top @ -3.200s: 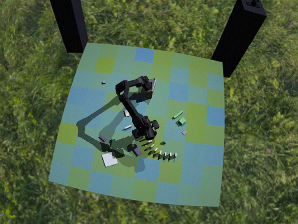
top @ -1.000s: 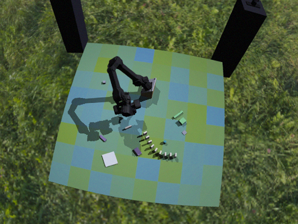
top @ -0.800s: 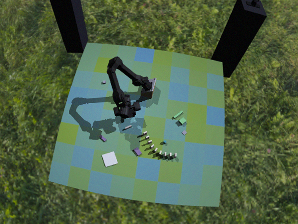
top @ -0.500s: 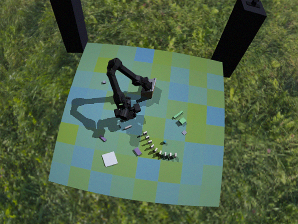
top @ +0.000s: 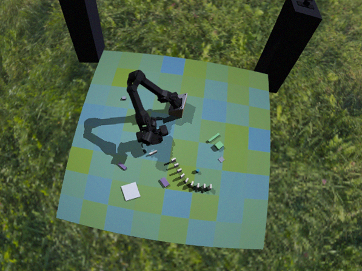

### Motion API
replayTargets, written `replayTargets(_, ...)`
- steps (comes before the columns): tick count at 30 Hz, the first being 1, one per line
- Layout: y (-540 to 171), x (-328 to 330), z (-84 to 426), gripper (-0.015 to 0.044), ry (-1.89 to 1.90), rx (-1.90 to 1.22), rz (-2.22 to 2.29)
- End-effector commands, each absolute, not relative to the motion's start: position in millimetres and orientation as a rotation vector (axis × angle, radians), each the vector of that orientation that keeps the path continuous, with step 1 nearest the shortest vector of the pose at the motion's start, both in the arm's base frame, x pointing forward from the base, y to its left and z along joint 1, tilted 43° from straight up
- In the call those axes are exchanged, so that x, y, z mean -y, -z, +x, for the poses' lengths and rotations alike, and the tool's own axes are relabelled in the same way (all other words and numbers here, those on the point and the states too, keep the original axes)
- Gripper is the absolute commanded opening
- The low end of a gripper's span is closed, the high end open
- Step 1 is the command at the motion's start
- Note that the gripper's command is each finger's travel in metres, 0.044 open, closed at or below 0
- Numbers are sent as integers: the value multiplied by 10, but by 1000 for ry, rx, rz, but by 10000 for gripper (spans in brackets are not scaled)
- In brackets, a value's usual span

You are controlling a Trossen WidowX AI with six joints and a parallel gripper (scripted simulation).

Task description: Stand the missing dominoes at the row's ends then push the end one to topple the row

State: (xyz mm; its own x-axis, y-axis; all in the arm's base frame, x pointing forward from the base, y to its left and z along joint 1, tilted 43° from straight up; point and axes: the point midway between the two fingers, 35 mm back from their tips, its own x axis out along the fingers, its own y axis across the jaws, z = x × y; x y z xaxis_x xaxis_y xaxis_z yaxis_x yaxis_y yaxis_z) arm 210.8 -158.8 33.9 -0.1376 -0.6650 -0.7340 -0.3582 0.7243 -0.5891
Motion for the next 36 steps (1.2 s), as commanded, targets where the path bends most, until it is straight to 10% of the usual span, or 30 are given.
replayTargets(1,-325,1597,2093,440,323,-1755,-817)
replayTargets(14,-325,1597,2093,107,323,-1755,-817)
replayTargets(36,-1355,747,2306,107,316,-1755,-812)
